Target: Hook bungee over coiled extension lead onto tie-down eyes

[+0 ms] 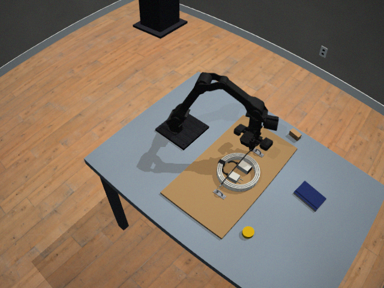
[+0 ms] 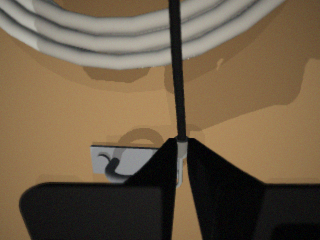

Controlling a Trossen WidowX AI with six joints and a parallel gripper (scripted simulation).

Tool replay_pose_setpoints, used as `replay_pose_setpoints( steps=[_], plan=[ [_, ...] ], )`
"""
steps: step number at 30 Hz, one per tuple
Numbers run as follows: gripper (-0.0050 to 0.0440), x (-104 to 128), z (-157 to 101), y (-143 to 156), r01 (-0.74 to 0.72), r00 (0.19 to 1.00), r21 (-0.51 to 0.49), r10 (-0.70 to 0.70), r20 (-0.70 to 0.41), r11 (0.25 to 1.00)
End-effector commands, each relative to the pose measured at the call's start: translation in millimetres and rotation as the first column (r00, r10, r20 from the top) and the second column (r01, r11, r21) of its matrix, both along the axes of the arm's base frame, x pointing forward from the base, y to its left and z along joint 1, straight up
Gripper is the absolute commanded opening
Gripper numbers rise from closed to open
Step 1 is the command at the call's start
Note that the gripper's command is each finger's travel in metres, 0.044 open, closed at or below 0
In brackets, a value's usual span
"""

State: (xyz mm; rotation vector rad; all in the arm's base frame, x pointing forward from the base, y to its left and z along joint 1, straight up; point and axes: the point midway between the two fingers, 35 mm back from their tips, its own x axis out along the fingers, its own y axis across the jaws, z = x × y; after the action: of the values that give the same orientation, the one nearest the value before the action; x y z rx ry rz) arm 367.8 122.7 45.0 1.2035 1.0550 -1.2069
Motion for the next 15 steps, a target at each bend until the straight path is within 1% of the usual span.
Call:
replay_pose_setpoints(
  steps=[1, 15],
  plan=[
    [-0.0050, -0.8, 7.9, 26.7, -0.045, 0.999, 0.049, 0.044, 0.022, 0.998],
    [-0.0050, -1.7, 5.6, 33.9, -0.056, 0.998, 0.049, 0.055, 0.022, 0.997]
  ],
)
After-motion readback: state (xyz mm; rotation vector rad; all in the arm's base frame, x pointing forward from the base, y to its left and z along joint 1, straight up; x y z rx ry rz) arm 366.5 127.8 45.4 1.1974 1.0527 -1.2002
